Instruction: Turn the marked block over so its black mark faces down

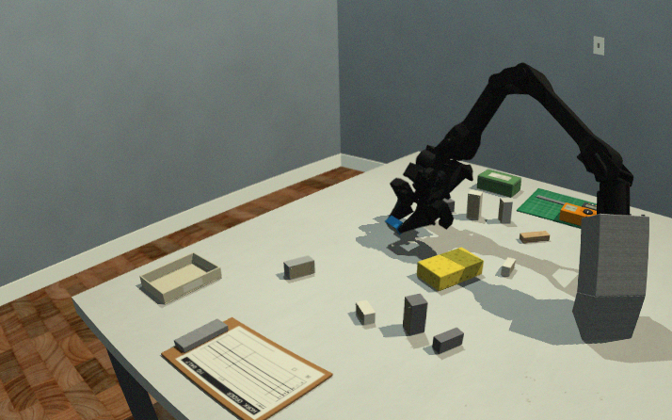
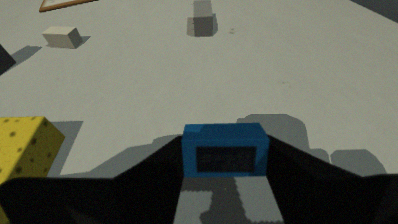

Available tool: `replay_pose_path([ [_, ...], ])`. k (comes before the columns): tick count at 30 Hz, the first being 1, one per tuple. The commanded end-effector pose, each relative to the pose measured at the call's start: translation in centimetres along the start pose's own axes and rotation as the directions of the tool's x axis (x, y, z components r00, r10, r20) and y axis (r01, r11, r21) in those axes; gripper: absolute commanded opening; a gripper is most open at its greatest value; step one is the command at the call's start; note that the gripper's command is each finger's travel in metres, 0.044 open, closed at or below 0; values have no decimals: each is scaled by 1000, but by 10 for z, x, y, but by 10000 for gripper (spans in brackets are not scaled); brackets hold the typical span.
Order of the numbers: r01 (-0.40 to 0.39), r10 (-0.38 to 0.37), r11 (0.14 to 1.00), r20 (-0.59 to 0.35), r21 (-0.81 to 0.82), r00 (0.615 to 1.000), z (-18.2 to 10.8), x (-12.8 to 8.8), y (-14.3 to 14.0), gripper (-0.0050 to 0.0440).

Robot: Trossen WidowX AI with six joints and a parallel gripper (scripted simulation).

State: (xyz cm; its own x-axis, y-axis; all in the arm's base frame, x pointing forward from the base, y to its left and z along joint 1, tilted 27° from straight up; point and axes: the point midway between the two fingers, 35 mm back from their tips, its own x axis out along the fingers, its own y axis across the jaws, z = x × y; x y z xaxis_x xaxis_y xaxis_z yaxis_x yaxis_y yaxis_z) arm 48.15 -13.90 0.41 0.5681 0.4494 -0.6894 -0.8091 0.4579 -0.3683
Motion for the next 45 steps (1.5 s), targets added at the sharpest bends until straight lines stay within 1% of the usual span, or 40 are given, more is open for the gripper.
replay_pose_path([
  [1,12,-12,1000,3,-13,1000,1,-3,-7,-50],
  [27,14,-14,1000,3,-15,1000,-19,8,-7,-50],
  [45,12,-12,1000,3,-13,1000,-24,12,-7,-50],
])
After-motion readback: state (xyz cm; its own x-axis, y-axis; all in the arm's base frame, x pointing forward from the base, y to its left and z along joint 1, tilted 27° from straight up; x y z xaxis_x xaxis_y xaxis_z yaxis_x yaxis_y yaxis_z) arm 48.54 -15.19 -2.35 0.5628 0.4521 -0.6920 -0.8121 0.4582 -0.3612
